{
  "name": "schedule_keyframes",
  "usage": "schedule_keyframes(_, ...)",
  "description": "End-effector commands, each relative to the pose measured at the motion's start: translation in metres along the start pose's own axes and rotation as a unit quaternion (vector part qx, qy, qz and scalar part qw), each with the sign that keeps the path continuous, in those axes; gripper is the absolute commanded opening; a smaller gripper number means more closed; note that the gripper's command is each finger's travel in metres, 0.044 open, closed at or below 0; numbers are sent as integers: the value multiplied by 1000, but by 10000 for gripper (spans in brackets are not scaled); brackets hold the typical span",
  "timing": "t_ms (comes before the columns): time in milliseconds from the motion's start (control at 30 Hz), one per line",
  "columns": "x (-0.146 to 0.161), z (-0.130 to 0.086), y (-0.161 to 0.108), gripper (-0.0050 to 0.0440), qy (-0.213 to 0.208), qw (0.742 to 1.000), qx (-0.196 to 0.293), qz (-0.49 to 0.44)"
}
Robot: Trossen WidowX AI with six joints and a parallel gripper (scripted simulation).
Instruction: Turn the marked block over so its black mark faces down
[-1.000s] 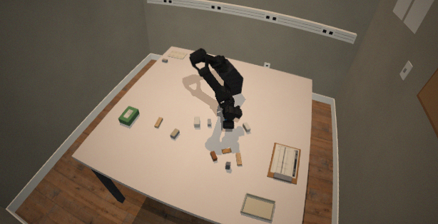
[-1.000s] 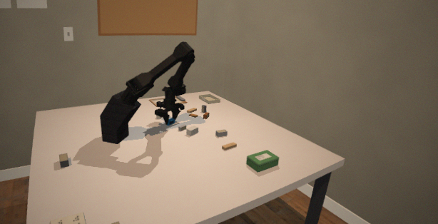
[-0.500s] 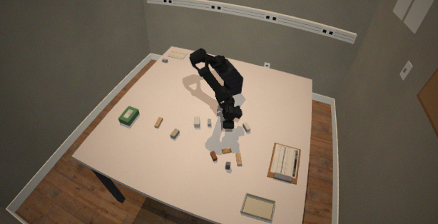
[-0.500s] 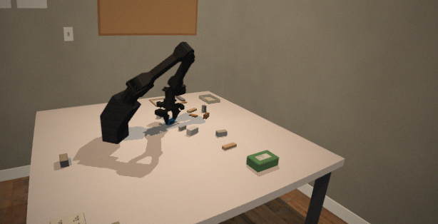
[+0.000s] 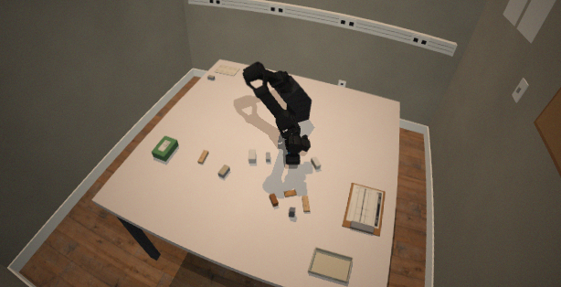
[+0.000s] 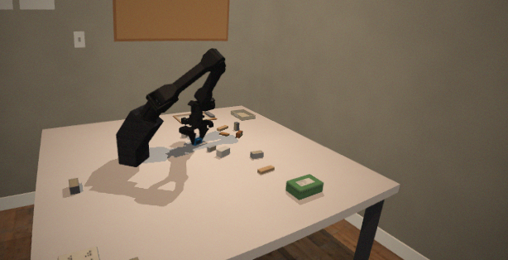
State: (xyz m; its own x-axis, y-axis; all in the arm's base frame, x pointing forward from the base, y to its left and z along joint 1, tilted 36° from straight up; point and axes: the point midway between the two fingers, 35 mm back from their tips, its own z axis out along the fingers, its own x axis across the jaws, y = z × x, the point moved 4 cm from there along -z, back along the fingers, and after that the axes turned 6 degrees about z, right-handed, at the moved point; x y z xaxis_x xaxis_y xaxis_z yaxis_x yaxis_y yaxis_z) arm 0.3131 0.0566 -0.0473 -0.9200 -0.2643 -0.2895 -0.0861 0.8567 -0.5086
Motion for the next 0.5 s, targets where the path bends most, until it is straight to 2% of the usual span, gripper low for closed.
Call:
schedule_keyframes(0, -6, -11, -2, -50, -12, 1000, -1, 7)
schedule_keyframes(467, -6, -25, -2, -50, -13, 1000, -1, 8)
